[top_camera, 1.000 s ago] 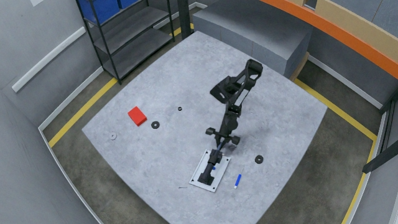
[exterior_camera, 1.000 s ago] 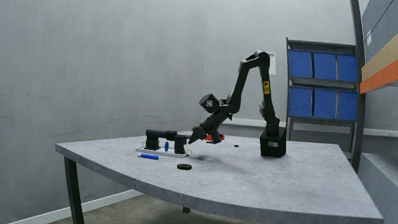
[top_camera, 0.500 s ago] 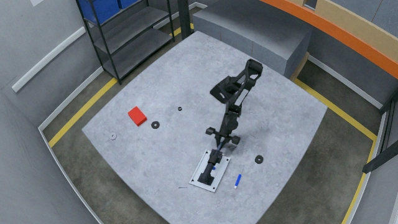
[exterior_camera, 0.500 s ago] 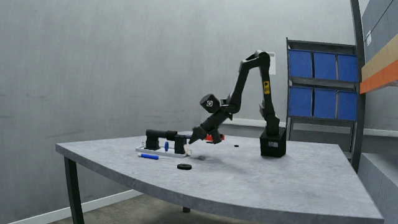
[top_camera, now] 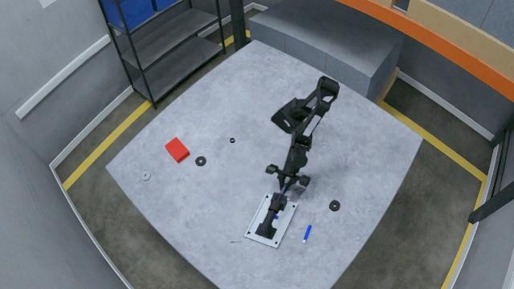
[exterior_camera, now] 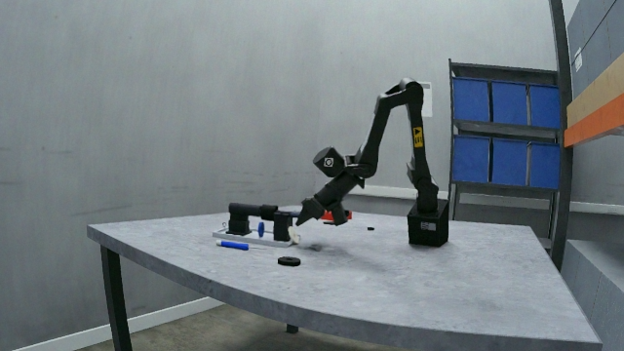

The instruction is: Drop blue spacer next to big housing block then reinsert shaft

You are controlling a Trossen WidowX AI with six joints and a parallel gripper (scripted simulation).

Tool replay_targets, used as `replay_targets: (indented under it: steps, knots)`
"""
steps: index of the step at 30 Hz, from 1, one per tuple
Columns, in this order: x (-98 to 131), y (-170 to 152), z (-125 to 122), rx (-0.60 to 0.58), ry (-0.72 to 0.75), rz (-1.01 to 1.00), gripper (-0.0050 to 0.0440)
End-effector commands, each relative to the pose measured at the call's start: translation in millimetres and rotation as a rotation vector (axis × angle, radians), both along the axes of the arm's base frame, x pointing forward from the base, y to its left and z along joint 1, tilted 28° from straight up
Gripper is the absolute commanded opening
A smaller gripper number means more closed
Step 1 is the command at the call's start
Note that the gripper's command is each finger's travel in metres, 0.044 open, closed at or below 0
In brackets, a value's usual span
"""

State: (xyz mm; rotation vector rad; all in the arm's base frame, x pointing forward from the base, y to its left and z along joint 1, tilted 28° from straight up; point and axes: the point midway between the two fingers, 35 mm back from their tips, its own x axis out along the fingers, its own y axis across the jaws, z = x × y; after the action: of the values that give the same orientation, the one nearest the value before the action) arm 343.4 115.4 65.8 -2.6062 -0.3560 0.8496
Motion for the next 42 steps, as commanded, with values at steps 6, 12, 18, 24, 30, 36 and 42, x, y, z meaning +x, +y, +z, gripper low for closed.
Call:
replay_targets:
  steps: [6,12,18,24,30,36,42]
  knots:
    - [9.3,-1.6,13.4,0.008,-0.039,-0.011,-0.0050]
    - [9.7,-1.6,13.1,0.008,-0.038,-0.011,-0.0050]
    - [10.3,-1.5,13.3,0.008,-0.038,-0.011,-0.0050]
    - [11.0,-1.3,13.4,0.008,-0.038,-0.010,-0.0050]
    - [11.4,-1.3,13.4,0.008,-0.038,-0.010,-0.0050]
    - [12.0,-1.3,13.7,0.008,-0.038,-0.010,-0.0050]
    - [12.6,-1.2,13.8,0.008,-0.038,-0.010,-0.0050]
